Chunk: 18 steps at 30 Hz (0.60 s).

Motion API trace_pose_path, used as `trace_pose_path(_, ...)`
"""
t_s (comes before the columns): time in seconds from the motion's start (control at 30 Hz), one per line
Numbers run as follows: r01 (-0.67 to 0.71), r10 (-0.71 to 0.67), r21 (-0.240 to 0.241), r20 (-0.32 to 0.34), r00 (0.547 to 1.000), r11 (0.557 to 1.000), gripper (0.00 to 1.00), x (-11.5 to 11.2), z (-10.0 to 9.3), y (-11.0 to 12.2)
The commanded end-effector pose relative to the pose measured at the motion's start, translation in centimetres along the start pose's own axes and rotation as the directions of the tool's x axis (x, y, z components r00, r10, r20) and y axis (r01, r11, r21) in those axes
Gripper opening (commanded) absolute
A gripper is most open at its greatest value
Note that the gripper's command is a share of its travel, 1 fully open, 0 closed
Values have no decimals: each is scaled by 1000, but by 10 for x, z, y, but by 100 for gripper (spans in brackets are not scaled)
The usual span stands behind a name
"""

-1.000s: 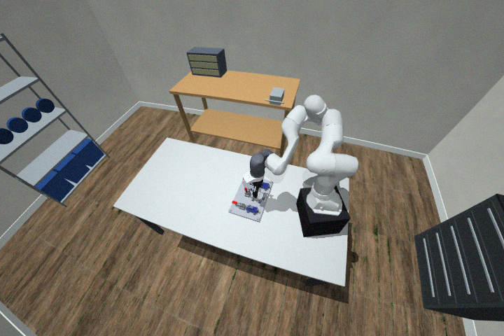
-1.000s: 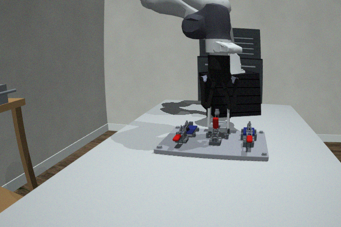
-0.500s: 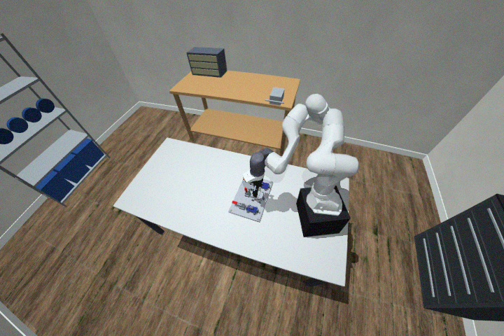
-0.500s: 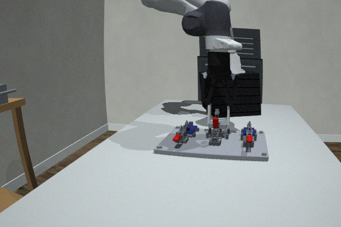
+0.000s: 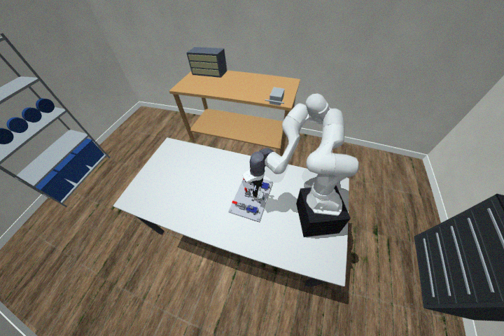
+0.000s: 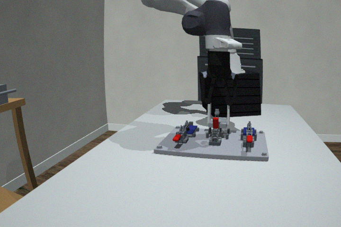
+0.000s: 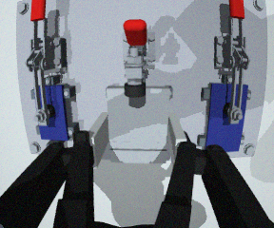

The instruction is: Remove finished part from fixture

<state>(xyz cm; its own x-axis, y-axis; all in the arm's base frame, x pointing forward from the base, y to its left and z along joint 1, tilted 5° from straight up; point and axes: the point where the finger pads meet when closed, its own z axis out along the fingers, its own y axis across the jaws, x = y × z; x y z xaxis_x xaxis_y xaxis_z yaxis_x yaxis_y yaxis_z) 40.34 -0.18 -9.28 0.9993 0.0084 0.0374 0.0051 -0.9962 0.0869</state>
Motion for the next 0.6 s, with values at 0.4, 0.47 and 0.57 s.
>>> trace_pose_path(0.4, 6, -6, 0, 0, 1000, 1000, 0, -3, -16, 0)
trace_pose_path(0.47, 6, -6, 0, 0, 1000, 1000, 0, -4, -21, 0)
trace_pose_path(0.57, 6, -6, 0, 0, 1000, 1000, 0, -6, -26, 0)
